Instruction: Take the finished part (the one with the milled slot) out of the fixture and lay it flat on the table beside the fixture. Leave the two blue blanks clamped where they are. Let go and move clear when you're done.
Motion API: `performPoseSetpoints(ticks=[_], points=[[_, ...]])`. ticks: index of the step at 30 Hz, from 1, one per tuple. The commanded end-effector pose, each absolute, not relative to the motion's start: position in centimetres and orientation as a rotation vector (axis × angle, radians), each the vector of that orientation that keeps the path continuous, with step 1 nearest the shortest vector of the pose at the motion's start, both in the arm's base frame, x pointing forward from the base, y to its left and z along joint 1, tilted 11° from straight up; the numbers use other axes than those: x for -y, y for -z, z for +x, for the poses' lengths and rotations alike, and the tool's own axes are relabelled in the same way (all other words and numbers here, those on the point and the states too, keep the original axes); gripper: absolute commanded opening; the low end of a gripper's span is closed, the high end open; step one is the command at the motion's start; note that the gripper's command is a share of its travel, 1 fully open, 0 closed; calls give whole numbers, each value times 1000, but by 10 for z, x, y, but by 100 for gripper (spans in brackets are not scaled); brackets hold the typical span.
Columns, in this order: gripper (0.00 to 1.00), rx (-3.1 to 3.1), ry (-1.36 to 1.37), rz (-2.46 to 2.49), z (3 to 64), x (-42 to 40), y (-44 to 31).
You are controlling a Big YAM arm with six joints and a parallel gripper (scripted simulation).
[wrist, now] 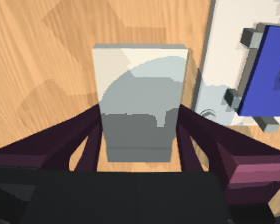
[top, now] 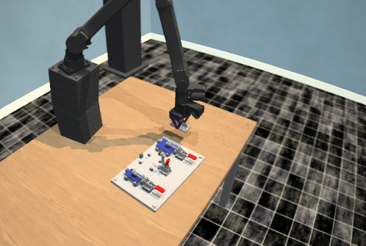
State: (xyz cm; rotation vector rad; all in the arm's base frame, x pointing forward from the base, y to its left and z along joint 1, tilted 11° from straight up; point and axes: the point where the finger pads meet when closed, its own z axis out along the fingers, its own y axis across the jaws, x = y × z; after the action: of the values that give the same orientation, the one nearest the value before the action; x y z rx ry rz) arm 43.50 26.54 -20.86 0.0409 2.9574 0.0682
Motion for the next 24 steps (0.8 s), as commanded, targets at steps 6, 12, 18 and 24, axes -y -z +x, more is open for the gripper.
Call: performPoseSetpoints(ticks=[6,12,18,24], points=[[0,-2941,-79,48,452,-267,231],[0,-2942,-78,47,453,-268,241],[0,-2946,-75,47,455,-267,254],[0,-2946,-75,47,456,-268,262]])
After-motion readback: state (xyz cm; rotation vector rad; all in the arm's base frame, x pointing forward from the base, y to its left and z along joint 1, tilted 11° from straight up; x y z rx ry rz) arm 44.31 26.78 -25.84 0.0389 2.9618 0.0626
